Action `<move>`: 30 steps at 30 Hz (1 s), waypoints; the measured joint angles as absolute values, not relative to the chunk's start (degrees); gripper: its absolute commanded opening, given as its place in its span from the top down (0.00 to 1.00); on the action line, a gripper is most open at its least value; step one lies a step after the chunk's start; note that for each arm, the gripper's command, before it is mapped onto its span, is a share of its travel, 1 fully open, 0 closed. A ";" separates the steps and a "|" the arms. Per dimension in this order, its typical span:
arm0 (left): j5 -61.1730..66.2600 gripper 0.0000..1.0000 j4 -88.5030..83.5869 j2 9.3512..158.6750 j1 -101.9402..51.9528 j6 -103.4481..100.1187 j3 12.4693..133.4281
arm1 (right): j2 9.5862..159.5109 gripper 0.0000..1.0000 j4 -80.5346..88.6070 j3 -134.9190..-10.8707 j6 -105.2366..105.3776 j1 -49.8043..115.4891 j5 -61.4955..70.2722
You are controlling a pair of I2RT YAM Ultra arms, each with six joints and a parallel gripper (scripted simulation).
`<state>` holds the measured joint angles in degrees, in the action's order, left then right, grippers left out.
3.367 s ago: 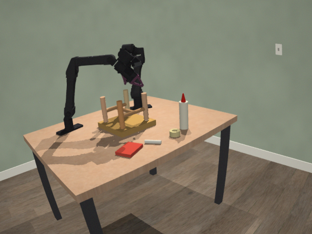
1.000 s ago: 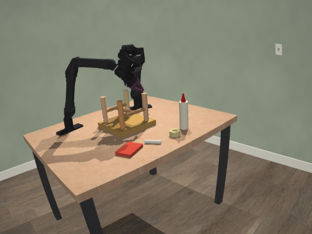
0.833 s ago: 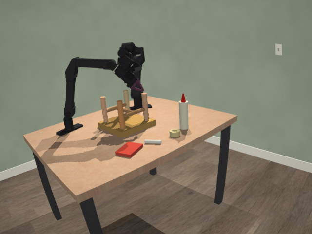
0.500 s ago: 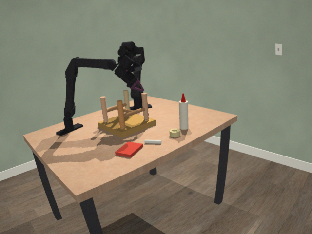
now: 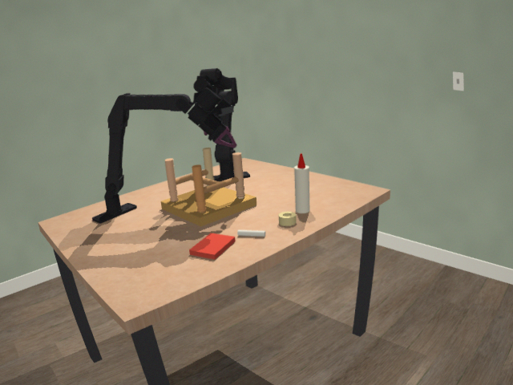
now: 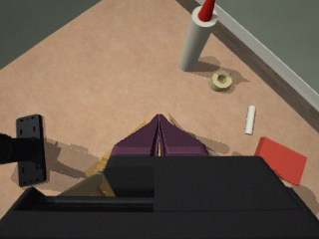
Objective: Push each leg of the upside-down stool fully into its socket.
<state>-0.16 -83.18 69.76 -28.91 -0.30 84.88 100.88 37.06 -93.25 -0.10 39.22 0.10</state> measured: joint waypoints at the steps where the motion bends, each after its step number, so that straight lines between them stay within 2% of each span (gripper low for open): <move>1: -0.16 1.00 -83.18 69.76 -28.91 -0.30 84.88 | 101.12 1.00 38.02 -94.08 -0.10 39.22 0.10; 11: -0.16 1.00 -83.18 69.76 -28.91 -0.30 84.88 | 102.02 1.00 44.16 -103.37 -0.10 39.22 0.10; 30: -0.16 1.00 -83.18 69.76 -28.91 -0.30 84.88 | 100.55 1.00 44.77 -102.13 -0.10 39.22 0.10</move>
<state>-0.16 -83.18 69.76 -28.91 -0.30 84.88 100.55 44.77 -102.13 -0.10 39.22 0.10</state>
